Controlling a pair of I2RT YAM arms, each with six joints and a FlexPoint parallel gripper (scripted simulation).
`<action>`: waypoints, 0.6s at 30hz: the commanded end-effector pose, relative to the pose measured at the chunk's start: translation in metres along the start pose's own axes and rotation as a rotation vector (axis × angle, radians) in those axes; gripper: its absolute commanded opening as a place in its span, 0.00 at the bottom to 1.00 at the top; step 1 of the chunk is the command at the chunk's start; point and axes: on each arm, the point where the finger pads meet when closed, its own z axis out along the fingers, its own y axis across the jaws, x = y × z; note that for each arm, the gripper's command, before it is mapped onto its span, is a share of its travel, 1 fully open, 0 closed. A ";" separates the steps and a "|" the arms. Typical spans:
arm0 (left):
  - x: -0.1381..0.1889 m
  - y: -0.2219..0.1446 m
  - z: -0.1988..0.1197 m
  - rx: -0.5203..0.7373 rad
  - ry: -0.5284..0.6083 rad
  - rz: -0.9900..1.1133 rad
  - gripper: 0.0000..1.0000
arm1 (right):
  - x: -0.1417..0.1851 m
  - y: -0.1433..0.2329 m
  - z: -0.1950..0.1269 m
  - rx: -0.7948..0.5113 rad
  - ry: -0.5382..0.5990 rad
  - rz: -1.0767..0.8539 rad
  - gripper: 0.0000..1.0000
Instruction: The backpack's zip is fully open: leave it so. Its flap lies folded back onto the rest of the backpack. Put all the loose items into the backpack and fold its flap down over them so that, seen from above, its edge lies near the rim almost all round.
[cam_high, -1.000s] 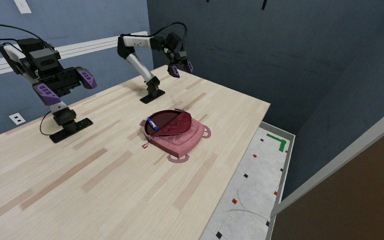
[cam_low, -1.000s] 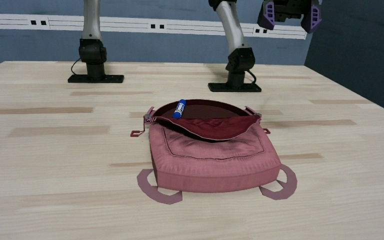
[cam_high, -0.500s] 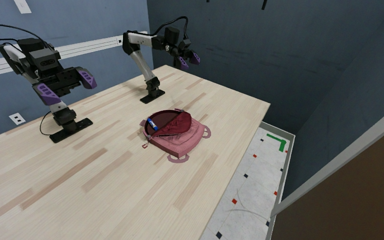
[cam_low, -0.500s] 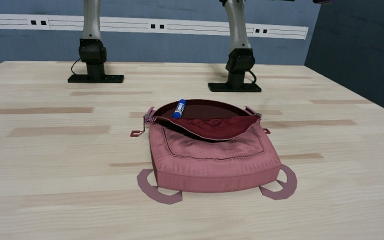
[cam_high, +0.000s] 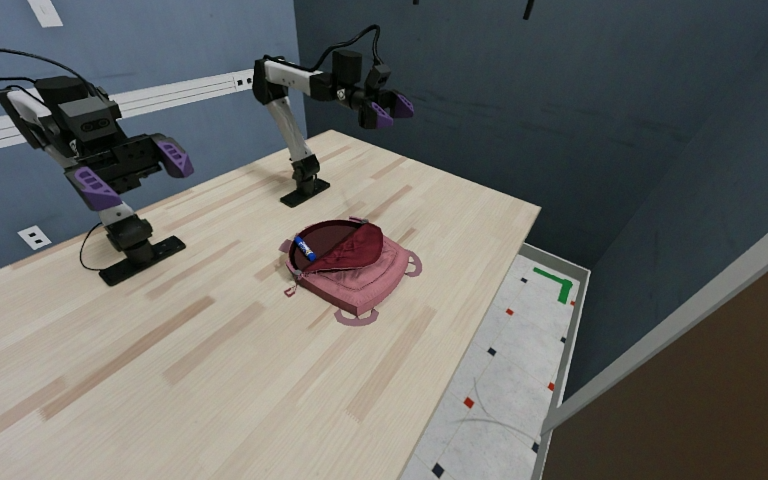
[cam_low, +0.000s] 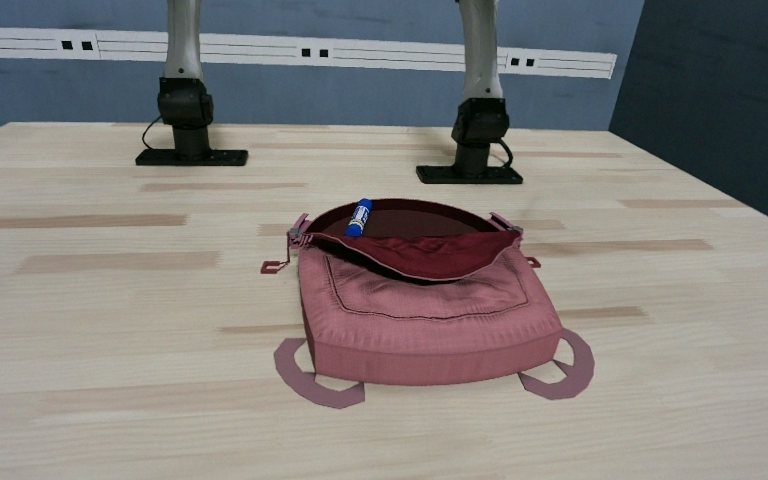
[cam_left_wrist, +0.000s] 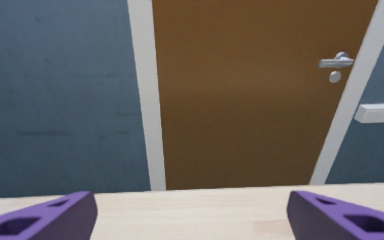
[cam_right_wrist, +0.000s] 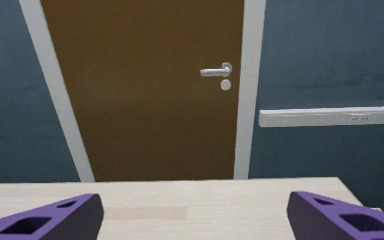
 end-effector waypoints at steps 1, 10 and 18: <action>-0.014 0.004 0.001 -0.003 -0.016 -0.027 0.00 | -0.004 0.008 0.003 -0.030 0.012 0.026 0.00; 0.023 0.003 0.004 0.108 0.205 -0.197 0.00 | 0.034 0.034 0.020 -0.146 0.220 0.209 0.00; 0.048 0.003 0.006 0.182 0.352 -0.313 0.00 | 0.059 0.051 0.032 -0.223 0.359 0.332 0.00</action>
